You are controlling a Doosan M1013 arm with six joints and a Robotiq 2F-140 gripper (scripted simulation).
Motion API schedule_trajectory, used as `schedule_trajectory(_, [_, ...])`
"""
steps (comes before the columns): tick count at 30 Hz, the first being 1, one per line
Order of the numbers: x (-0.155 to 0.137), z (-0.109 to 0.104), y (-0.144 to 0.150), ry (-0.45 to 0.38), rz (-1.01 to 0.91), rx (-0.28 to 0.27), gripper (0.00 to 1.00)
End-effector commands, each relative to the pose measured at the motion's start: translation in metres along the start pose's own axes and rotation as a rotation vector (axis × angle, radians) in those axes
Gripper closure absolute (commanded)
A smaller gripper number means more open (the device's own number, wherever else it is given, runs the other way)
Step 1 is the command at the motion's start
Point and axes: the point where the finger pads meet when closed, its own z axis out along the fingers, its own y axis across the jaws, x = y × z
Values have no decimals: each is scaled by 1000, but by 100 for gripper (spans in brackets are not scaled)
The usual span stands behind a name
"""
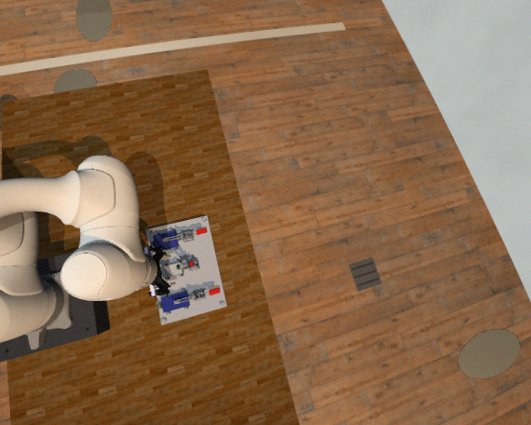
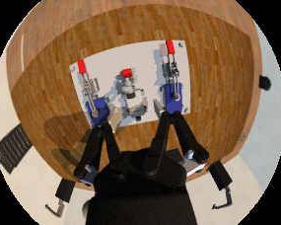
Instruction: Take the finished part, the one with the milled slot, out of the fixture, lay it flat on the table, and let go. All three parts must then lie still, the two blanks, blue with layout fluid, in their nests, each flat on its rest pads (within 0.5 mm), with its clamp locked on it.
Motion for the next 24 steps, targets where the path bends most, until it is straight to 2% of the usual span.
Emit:
schedule_trajectory(1, [-4, 3, 1, -4, 1, -3, 42])
schedule_trajectory(24, [-4, 6, 1, -4, 1, -3, 42])
